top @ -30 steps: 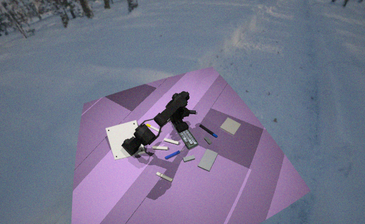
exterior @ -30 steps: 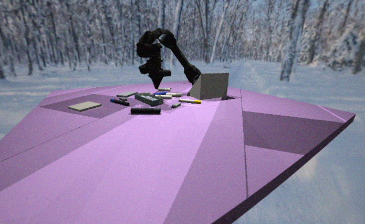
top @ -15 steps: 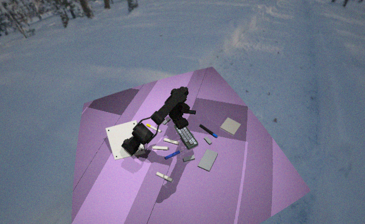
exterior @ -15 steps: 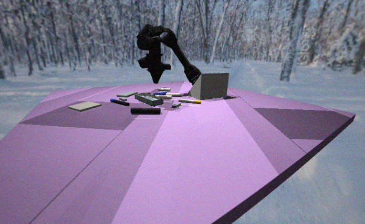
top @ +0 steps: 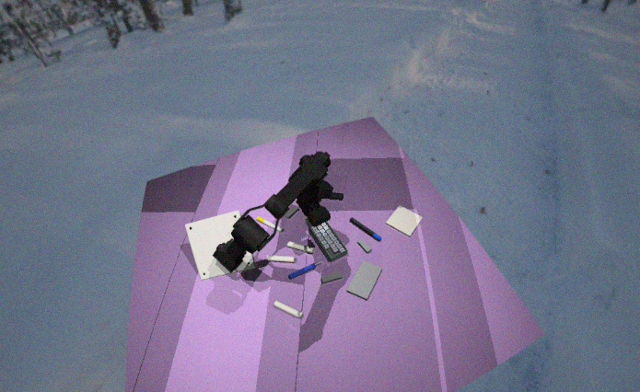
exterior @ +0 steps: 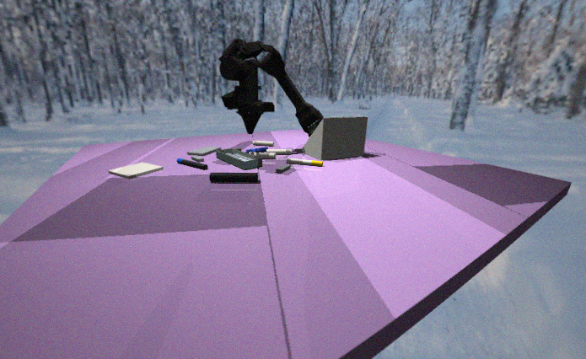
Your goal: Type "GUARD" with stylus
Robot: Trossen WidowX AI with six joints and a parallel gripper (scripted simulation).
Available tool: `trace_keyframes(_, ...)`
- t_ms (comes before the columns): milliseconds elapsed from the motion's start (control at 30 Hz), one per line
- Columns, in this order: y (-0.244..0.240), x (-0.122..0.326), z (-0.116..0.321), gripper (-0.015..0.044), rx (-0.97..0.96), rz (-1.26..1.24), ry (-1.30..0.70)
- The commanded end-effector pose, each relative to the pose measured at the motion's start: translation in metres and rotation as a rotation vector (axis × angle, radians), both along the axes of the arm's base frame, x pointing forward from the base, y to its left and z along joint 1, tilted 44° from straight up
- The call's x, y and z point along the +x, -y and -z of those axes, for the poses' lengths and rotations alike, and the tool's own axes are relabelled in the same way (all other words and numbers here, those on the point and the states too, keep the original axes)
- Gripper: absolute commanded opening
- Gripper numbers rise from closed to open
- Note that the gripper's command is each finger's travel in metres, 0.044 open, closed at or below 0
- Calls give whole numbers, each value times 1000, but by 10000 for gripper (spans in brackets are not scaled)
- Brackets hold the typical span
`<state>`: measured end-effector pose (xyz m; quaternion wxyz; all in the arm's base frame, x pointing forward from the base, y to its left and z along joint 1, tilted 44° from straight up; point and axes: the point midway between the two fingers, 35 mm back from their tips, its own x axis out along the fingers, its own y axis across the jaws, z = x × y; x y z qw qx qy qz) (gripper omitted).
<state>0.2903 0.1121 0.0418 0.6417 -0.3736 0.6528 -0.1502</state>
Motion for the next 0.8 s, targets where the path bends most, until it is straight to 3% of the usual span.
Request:
trace_keyframes(0, 1, 0, -1, 79, 3, -2, 1)
trace_keyframes(100, 15, -1, -15, 150, 48, -32, 22)
trace_keyframes(433, 78, -23, -58, 150, 167, -176, 163)
trace_keyframes(767, 129, -59, -70, 150, 153, -303, 343)
